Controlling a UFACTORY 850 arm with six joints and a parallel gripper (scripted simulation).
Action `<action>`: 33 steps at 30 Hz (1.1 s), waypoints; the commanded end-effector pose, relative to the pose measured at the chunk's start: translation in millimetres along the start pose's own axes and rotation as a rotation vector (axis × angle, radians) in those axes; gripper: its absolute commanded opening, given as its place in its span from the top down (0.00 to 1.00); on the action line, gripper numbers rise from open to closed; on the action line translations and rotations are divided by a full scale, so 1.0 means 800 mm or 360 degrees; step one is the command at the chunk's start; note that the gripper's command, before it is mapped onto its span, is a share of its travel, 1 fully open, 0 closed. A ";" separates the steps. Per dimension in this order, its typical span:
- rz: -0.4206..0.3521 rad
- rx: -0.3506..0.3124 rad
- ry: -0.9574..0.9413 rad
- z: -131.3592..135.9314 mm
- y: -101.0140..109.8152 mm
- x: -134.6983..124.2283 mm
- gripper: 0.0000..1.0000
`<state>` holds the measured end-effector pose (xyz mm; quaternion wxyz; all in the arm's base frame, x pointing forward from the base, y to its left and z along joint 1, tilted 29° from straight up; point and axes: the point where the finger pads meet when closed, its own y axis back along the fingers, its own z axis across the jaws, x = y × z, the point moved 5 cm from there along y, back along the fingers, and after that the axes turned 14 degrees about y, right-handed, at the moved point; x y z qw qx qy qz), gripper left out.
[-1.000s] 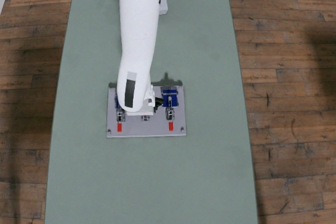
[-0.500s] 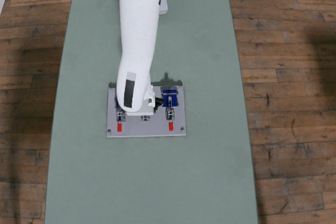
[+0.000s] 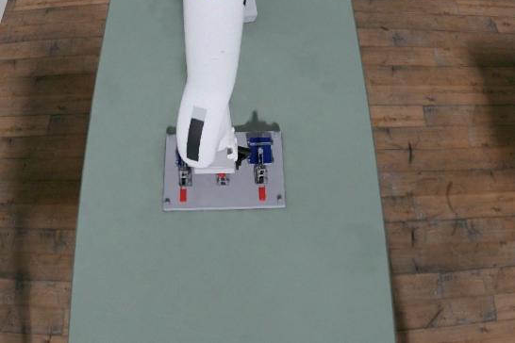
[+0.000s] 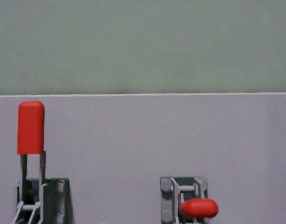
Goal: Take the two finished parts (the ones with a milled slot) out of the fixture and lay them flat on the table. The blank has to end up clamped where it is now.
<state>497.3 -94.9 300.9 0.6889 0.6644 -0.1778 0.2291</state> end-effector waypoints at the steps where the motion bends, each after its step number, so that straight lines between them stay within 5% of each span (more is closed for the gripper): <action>1: 0.0009 -0.0004 0.0000 -0.002 0.001 -0.009 0.00; 23: 0.0009 -0.0004 0.0000 -0.022 0.008 -0.087 0.00; 33: 0.0009 -0.0004 0.0000 -0.024 0.008 -0.094 0.00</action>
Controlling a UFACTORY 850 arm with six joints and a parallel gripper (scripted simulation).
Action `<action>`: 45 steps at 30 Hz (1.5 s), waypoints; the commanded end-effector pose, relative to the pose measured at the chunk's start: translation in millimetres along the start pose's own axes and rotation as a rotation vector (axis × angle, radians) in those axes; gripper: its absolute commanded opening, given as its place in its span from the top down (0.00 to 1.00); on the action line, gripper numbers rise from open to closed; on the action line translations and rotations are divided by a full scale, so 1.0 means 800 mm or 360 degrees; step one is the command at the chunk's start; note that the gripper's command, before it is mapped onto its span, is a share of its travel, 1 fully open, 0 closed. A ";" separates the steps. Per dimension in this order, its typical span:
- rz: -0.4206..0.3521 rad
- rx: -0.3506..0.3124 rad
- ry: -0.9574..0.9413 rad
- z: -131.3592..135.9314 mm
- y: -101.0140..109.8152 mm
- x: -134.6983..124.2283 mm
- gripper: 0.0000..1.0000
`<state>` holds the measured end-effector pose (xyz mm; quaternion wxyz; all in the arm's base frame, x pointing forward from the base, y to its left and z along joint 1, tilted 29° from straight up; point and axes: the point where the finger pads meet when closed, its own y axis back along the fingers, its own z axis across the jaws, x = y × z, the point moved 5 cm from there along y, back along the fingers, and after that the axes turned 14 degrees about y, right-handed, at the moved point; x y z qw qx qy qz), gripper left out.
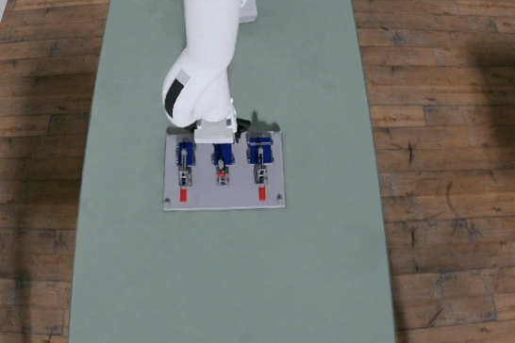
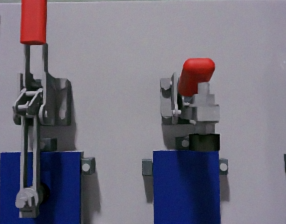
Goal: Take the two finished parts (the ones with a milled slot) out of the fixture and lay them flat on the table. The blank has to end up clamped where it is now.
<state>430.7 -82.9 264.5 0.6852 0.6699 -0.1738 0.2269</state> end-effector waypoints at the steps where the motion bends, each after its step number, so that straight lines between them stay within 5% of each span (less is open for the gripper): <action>1: 0.0023 -0.0025 0.0002 -0.001 0.000 -0.001 0.00; 15: 0.0023 -0.0025 0.0002 -0.002 -0.012 -0.002 0.00; 30: 0.0023 -0.0025 0.0002 -0.002 -0.066 -0.006 0.00; 45: 0.0023 -0.0025 0.0002 -0.002 -0.075 -0.006 0.00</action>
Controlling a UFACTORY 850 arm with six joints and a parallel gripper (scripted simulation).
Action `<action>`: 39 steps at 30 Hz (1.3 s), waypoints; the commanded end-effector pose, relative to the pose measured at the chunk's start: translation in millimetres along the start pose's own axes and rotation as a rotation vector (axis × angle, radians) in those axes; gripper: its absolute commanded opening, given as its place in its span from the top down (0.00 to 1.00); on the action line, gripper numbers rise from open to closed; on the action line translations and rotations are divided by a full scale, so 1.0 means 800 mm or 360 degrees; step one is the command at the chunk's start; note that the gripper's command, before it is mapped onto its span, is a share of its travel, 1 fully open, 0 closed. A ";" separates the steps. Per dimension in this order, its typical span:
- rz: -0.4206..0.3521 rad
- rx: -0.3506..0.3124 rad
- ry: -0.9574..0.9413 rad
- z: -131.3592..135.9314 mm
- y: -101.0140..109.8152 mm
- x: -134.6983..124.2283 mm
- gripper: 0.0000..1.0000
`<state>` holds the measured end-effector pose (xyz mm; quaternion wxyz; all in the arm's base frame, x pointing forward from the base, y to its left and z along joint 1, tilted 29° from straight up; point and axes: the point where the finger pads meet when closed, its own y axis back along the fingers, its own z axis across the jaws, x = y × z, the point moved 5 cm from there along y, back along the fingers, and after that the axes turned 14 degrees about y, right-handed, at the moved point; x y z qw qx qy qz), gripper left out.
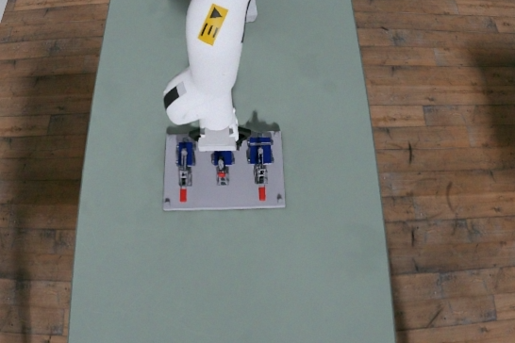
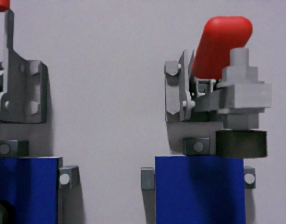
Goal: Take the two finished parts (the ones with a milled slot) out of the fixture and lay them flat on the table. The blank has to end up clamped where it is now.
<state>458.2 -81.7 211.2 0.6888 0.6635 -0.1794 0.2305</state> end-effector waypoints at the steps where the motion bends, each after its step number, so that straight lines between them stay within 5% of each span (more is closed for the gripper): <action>1: 0.0002 -0.0001 0.0000 0.000 0.000 0.001 0.00; 39: 0.0002 -0.0002 0.0000 0.000 -0.015 -0.001 0.00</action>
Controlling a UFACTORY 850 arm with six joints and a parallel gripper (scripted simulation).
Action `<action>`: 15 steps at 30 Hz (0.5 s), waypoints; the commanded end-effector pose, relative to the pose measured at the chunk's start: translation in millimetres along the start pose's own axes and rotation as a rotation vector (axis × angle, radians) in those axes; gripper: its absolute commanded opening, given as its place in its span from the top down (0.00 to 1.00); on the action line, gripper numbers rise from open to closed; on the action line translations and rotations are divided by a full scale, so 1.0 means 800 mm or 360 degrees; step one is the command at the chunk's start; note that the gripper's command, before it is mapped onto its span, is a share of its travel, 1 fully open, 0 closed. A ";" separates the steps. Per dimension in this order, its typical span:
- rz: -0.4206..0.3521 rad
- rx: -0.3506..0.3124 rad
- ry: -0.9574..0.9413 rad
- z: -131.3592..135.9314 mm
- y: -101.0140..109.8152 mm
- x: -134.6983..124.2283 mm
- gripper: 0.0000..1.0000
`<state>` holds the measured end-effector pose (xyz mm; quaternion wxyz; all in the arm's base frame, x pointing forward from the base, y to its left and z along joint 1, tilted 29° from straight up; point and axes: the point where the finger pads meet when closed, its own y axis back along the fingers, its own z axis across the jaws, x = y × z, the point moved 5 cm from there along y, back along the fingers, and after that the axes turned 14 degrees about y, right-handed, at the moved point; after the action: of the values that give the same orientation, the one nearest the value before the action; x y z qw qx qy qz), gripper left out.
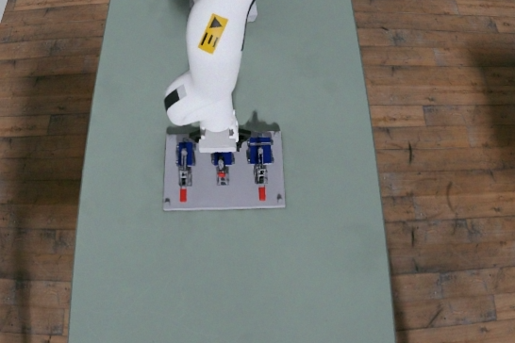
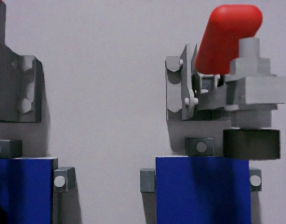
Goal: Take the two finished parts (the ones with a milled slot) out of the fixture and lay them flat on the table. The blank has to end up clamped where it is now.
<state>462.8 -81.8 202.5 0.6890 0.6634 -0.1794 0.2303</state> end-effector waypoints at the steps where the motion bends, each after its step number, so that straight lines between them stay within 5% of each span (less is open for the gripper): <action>1: 0.0003 -0.0001 0.0000 0.000 -0.004 0.001 0.00; 15: 0.0003 -0.0001 0.0000 0.000 -0.019 -0.001 0.00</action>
<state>469.5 -81.8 190.5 0.6890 0.6633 -0.1794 0.2304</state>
